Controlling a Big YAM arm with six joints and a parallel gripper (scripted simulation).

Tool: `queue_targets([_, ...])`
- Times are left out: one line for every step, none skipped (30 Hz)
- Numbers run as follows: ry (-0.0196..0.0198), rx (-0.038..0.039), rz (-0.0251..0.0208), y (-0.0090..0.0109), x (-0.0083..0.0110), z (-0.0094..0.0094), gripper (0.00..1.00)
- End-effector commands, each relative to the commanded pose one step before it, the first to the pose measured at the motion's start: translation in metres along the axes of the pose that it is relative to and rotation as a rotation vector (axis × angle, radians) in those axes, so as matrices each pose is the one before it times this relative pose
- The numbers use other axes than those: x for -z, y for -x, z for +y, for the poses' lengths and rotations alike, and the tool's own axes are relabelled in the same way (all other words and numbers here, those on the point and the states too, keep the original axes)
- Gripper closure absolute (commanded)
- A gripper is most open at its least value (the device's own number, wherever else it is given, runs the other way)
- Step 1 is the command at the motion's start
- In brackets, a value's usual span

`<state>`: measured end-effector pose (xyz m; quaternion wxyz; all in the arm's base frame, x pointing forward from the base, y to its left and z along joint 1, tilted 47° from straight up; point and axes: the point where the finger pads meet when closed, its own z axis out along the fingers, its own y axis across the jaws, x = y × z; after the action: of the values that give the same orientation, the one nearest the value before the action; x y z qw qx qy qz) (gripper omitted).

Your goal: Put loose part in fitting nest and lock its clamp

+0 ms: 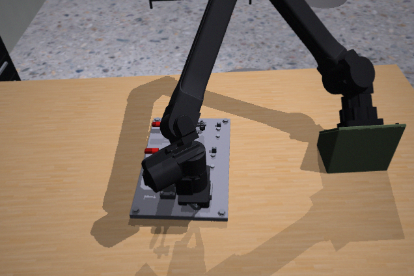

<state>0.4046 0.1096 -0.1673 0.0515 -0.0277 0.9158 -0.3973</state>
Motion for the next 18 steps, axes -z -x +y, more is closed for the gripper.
queue_targets([0.01897, -0.0462, -0.02259, 0.0214, 0.01471, 0.00077, 1.0])
queue_targets([0.00254, -0.01122, -0.00052, 0.00346, 0.00083, -0.00382, 1.0])
queue_targets([-0.00034, -0.00008, -0.00019, 0.00006, 0.00003, -0.00009, 1.0])
queue_targets([0.00117, 0.00824, -0.00701, -0.00133, 0.00352, 0.00345, 1.0])
queue_targets([-0.00018, 0.01091, -0.00488, -0.0025, 0.00288, 0.00423, 1.0])
queue_targets([0.00216, 0.00499, -0.0053, -0.00062, 0.00437, 0.0024, 1.0])
queue_targets([0.00349, -0.00378, -0.00258, 0.00159, 0.00434, -0.00075, 1.0])
queue_targets([0.0, 0.0, 0.0, 0.0, 0.0, 0.0, 1.0])
queue_targets([0.0, 0.0, 0.0, 0.0, 0.0, 0.0, 1.0])
queue_targets([-0.00584, 0.00753, 0.00581, -0.00318, -0.0009, 0.00191, 1.0])
queue_targets([0.00705, -0.00784, -0.00551, 0.00326, 0.00771, -0.00168, 1.0])
queue_targets([0.0004, -0.00018, -0.00006, 0.00012, 0.0041, 0.00013, 1.0])
queue_targets([0.00042, -0.00019, -0.00006, 0.00012, 0.00432, 0.00013, 1.0])
queue_targets([0.00042, -0.00018, -0.00006, 0.00012, 0.00433, 0.00013, 1.0])
queue_targets([0.00025, -0.00017, -0.00018, 0.00013, 0.00413, 0.0001, 1.0])
queue_targets([0.00012, -0.00015, -0.00026, 0.00013, 0.00373, 0.00007, 1.0])
queue_targets([0.00003, -0.00012, -0.00028, 0.00012, 0.00316, 0.00004, 1.0])
queue_targets([-0.00006, -0.00009, -0.0003, 0.00011, 0.00247, 0.00002, 1.0])
